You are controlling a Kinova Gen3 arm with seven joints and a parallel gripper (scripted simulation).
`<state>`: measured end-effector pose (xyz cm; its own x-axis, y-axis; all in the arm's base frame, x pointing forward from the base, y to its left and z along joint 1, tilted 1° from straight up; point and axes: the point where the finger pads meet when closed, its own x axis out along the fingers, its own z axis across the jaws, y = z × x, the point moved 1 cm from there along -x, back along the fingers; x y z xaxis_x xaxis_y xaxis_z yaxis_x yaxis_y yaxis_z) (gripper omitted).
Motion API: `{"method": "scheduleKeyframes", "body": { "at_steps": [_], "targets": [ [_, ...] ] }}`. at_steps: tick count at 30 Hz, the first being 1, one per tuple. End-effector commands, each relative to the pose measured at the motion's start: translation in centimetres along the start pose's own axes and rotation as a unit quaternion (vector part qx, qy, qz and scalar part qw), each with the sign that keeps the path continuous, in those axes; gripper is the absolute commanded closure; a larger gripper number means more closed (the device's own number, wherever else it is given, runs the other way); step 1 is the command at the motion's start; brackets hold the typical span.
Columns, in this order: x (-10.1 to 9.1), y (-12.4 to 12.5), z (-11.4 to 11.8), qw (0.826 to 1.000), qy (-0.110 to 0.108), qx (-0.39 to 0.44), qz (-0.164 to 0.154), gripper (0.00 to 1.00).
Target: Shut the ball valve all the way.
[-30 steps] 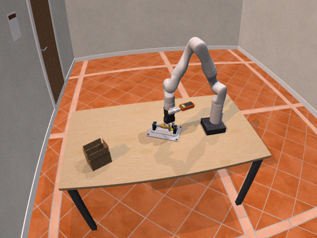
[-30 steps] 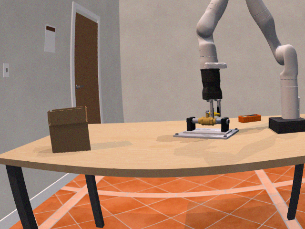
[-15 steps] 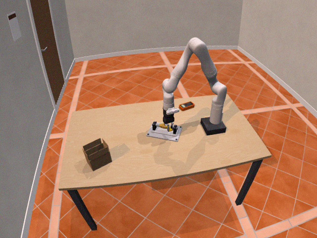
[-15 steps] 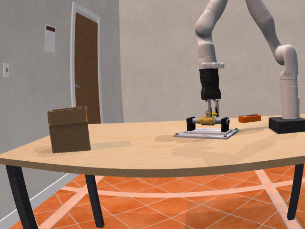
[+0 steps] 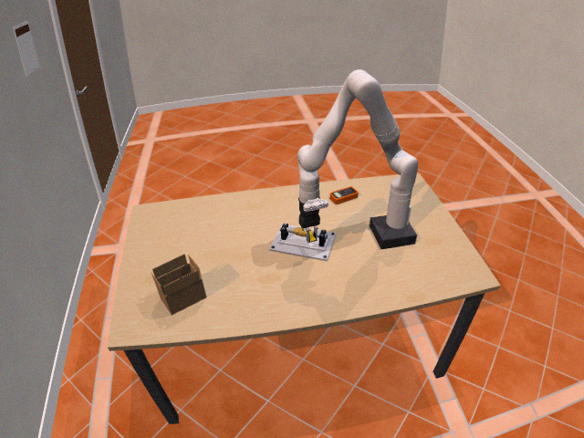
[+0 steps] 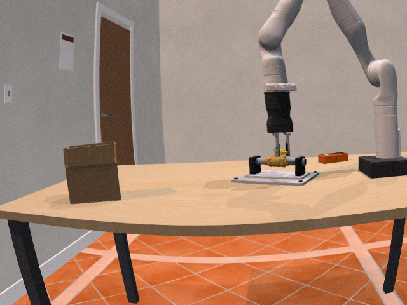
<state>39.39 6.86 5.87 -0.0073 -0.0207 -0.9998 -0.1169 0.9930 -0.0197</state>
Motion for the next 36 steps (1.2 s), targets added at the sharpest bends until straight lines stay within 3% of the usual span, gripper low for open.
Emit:
{"method": "scheduleKeyframes", "body": {
  "at_steps": [1,36],
  "targets": [
    [0.0,0.2,0.8,0.999,-0.003,0.033,0.003,1.0],
    [0.0,0.0,2.5,0.991,-0.003,0.131,0.003,1.0]
  ]
}}
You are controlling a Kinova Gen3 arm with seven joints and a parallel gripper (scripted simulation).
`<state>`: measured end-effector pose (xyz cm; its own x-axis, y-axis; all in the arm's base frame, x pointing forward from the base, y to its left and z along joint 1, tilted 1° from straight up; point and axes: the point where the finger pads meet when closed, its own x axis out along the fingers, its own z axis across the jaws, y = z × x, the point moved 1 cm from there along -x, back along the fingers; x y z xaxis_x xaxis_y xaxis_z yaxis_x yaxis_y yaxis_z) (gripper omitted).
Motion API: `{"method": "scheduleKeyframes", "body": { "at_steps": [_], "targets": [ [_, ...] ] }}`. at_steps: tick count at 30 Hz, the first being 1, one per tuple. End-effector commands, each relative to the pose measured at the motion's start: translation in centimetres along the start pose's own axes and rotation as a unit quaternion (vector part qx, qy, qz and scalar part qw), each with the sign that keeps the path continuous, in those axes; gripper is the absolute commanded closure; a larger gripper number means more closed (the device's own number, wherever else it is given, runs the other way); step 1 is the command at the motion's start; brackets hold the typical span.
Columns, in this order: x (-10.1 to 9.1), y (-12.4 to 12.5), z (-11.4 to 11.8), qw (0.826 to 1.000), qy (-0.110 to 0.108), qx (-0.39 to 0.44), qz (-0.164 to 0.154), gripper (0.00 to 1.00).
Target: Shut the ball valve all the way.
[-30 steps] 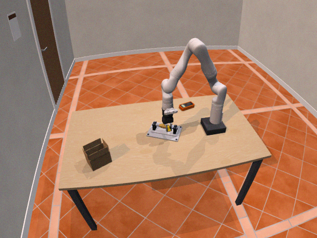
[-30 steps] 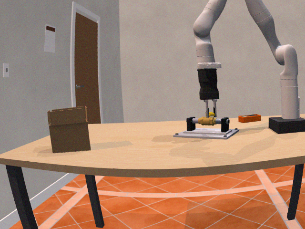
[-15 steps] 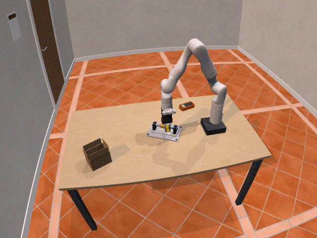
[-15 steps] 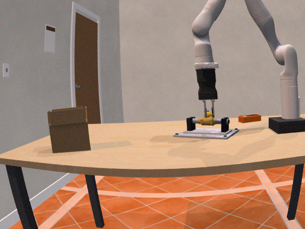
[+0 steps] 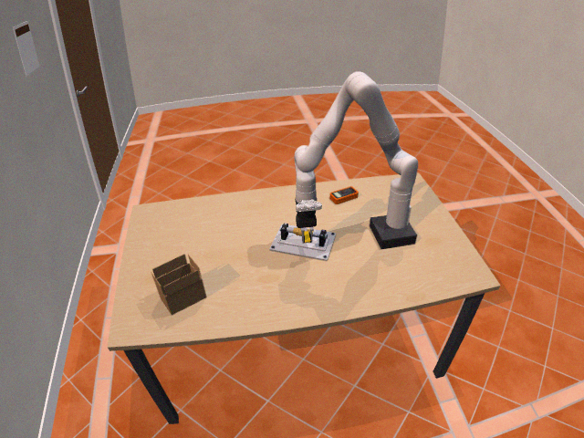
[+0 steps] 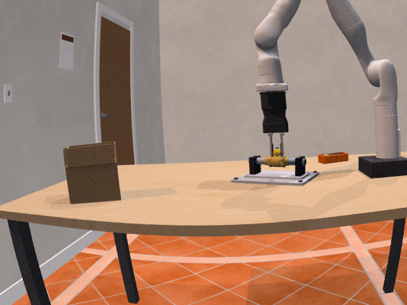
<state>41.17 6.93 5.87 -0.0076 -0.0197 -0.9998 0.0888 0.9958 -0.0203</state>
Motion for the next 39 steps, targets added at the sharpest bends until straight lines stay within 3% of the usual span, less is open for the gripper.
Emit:
{"method": "scheduleKeyframes", "body": {
  "at_steps": [1,39],
  "targets": [
    [0.0,0.2,0.7,1.0,-0.003,0.028,0.003,1.0],
    [0.0,-0.1,2.6,0.991,-0.002,0.136,0.004,1.0]
  ]
}}
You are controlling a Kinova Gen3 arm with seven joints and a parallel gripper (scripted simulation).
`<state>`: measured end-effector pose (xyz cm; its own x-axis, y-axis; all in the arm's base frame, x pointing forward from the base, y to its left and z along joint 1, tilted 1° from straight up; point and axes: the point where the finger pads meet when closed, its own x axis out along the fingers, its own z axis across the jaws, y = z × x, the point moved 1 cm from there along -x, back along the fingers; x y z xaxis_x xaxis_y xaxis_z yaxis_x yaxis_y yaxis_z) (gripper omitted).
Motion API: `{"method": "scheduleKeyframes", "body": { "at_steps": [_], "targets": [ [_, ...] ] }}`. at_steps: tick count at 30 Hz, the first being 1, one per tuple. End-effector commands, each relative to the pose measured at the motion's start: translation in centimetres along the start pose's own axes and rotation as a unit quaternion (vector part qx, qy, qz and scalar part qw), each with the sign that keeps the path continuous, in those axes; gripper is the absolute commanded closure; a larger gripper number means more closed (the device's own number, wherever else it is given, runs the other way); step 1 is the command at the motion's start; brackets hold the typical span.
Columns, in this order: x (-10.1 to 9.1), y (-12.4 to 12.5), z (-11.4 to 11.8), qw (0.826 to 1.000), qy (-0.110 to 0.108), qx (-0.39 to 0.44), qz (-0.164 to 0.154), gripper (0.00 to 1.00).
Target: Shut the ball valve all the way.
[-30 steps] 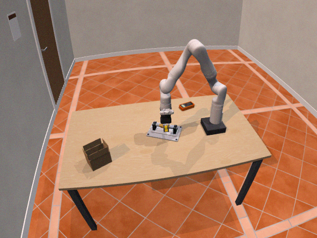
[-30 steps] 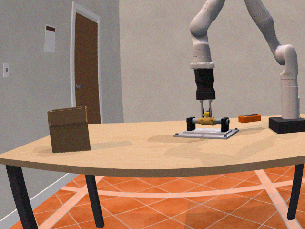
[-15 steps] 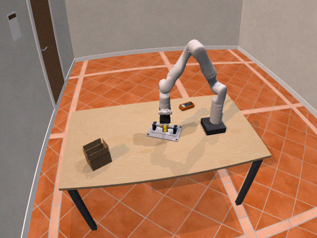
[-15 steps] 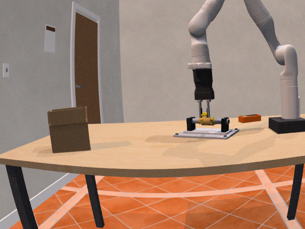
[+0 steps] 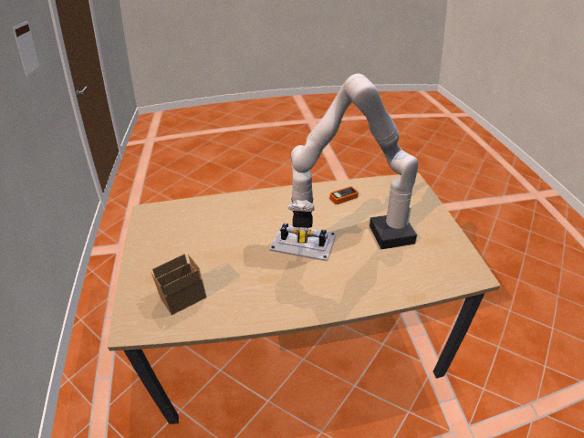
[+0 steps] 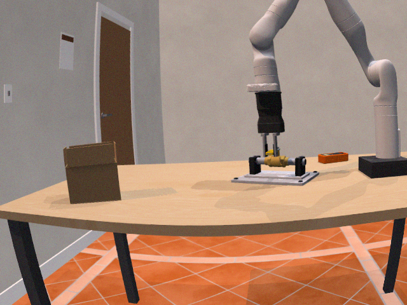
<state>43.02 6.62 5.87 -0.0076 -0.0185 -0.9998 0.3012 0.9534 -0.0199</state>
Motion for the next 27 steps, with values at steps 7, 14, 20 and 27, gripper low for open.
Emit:
{"method": "scheduleKeyframes", "body": {
  "at_steps": [7,14,20,27],
  "targets": [
    [0.0,0.2,1.0,0.999,-0.002,0.049,0.003,1.0],
    [0.0,0.2,1.2,0.998,-0.002,0.059,0.003,1.0],
    [0.0,0.1,1.6,0.997,-0.002,0.082,0.004,1.0],
    [0.0,0.1,2.0,0.994,-0.002,0.107,0.004,1.0]
  ]
}}
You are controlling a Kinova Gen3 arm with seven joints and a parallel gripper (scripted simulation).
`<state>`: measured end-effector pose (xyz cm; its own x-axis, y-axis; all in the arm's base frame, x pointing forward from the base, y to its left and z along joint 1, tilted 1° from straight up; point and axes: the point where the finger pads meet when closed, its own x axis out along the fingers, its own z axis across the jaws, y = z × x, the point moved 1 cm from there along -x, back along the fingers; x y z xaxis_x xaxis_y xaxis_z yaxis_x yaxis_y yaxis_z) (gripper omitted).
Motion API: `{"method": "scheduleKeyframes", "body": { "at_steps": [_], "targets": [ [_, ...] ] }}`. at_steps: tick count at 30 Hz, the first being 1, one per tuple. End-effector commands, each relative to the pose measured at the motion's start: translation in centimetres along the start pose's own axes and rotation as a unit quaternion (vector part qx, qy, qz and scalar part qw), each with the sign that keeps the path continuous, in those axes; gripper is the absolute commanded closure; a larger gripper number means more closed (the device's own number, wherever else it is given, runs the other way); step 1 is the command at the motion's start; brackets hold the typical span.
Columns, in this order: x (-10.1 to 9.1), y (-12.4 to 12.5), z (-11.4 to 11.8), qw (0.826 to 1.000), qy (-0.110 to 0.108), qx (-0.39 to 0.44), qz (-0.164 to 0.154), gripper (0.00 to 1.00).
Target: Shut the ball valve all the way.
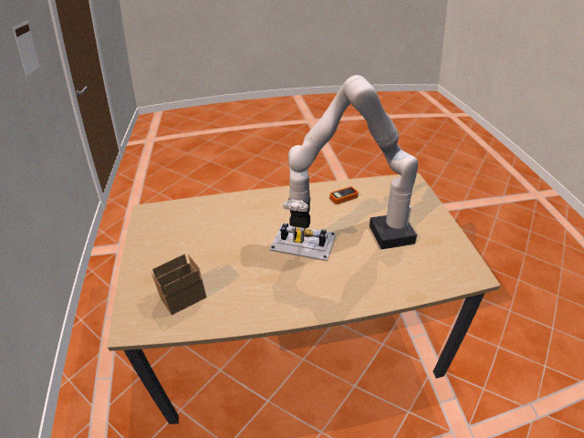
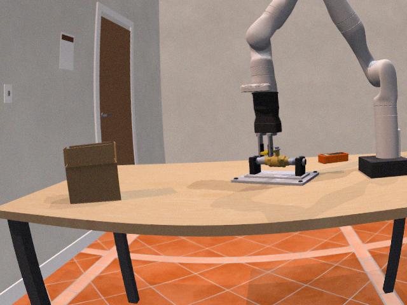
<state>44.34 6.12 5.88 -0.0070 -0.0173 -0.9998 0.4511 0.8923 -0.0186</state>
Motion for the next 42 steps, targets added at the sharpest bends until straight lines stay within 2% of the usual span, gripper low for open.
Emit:
{"method": "scheduleKeyframes", "body": {
  "at_steps": [1,42],
  "targets": [
    [0.01,0.24,0.62,1.0,-0.002,0.027,0.003,1.0],
    [0.01,0.23,0.85,0.999,-0.002,0.04,0.003,1.0]
  ]
}}
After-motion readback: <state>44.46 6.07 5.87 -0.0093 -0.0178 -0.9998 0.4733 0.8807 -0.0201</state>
